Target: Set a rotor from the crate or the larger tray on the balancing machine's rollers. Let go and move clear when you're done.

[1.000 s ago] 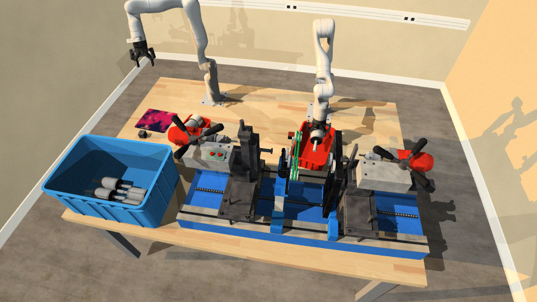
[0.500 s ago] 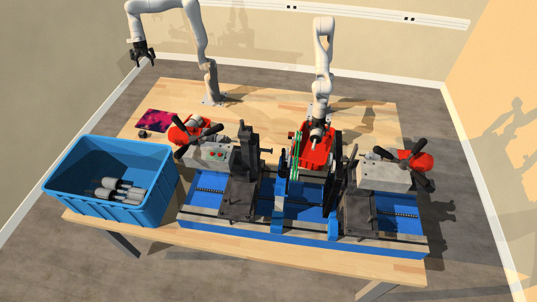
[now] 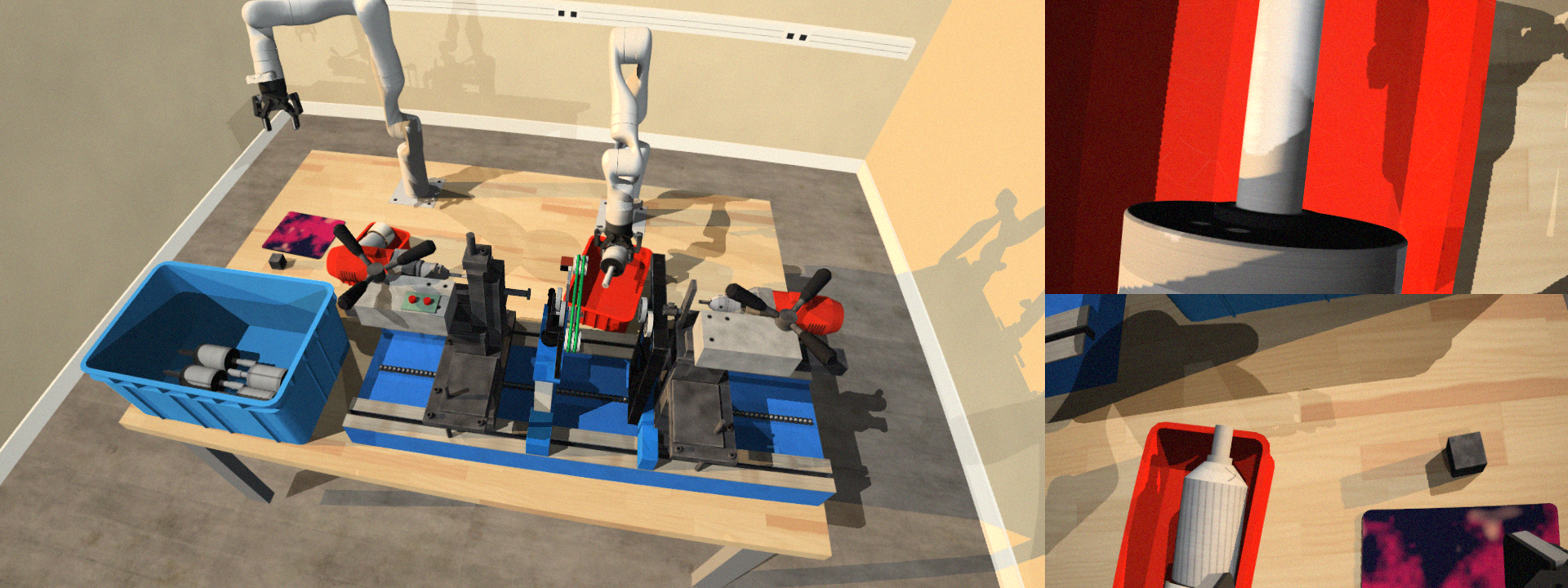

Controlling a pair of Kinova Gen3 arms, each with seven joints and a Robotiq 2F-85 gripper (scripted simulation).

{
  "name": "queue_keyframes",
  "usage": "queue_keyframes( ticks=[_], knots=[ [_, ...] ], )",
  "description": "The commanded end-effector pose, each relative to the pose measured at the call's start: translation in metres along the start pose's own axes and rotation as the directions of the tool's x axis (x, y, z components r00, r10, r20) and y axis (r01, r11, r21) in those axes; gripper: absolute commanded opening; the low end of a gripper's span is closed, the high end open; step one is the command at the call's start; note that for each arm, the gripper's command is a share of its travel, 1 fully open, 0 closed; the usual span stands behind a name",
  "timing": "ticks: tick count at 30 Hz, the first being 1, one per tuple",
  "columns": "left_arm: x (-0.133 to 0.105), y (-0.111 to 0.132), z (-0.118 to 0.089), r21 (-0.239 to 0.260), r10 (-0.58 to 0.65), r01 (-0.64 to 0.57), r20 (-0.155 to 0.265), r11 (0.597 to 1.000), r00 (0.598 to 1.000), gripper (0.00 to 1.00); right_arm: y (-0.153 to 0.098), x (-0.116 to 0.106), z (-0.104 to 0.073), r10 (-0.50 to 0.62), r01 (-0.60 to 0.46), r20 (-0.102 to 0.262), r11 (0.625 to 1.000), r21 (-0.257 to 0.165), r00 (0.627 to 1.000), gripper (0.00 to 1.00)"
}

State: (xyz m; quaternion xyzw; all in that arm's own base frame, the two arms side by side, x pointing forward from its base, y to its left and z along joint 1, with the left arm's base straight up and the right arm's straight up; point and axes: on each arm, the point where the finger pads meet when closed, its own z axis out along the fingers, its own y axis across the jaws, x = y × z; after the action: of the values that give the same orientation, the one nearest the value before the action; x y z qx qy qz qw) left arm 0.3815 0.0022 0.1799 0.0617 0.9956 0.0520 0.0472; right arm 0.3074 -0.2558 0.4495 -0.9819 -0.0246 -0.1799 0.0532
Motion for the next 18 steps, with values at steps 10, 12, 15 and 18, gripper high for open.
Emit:
queue_keyframes(
  ticks=[10,12,15,18],
  knots=[
    [-0.01,0.0,-0.02,-0.044,0.071,-0.069,0.042,0.997,0.997,0.099,0.0,0.0,-0.001,0.0,0.0,-0.001,1.0,-0.001,1.0,1.0],
    [-0.012,0.0,-0.023,-0.053,0.085,-0.082,0.049,0.995,0.995,0.099,0.0,0.0,-0.001,0.0,0.0,-0.001,1.0,-0.001,1.0,1.0],
    [-0.014,0.0,-0.029,-0.067,0.107,-0.103,0.06,0.992,0.992,0.099,0.0,0.0,-0.001,0.0,0.0,-0.001,1.0,-0.001,1.0,1.0],
    [-0.017,0.0,-0.035,-0.082,0.13,-0.124,0.071,0.989,0.989,0.099,0.0,0.0,-0.001,0.0,0.0,-0.001,1.0,-0.001,1.0,1.0]
  ],
)
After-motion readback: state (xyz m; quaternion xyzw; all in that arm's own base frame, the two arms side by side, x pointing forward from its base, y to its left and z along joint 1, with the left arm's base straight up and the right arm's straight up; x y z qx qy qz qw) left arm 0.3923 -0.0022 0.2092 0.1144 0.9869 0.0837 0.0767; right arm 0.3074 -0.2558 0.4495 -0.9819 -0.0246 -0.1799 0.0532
